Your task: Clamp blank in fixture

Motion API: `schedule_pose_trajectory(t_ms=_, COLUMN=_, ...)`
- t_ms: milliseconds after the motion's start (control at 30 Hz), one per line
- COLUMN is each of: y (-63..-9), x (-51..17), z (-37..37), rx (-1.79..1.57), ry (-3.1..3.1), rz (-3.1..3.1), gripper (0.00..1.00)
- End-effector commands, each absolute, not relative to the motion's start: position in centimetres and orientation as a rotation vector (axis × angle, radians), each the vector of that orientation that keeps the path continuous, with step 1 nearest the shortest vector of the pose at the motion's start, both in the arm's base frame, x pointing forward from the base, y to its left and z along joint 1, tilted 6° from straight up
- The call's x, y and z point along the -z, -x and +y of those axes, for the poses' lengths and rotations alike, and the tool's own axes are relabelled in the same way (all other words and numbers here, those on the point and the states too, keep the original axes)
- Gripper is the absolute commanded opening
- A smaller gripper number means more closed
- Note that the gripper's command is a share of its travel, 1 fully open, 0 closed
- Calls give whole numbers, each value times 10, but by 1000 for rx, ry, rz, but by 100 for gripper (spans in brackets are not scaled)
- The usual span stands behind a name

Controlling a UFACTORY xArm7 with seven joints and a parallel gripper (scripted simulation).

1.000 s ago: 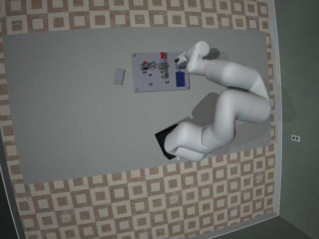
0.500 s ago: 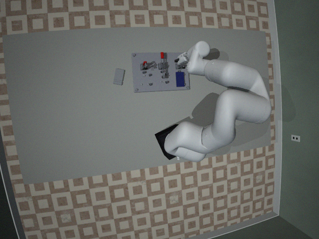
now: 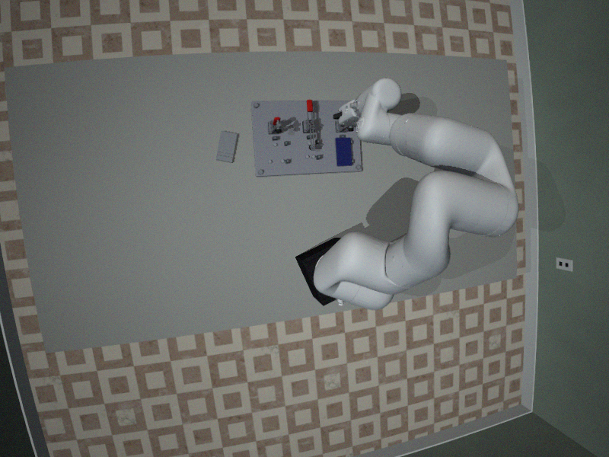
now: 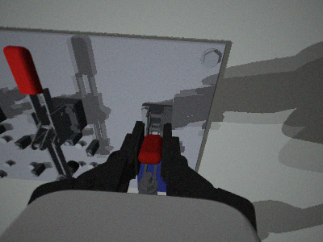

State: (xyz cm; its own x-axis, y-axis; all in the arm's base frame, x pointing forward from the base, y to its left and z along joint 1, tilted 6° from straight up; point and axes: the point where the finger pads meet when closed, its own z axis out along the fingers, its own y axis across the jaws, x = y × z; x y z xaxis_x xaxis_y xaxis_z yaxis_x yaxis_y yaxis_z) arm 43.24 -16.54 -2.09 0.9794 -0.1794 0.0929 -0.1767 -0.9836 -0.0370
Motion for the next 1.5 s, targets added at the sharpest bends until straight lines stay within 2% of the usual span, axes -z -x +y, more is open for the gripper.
schedule_pose_trajectory(t_ms=0, y=-434, x=19, z=-166, rx=156, ry=3098, rz=279, gripper=0)
schedule_pose_trajectory(t_ms=1467, y=-452, x=19, z=-169, rx=156, ry=3098, rz=279, gripper=0)
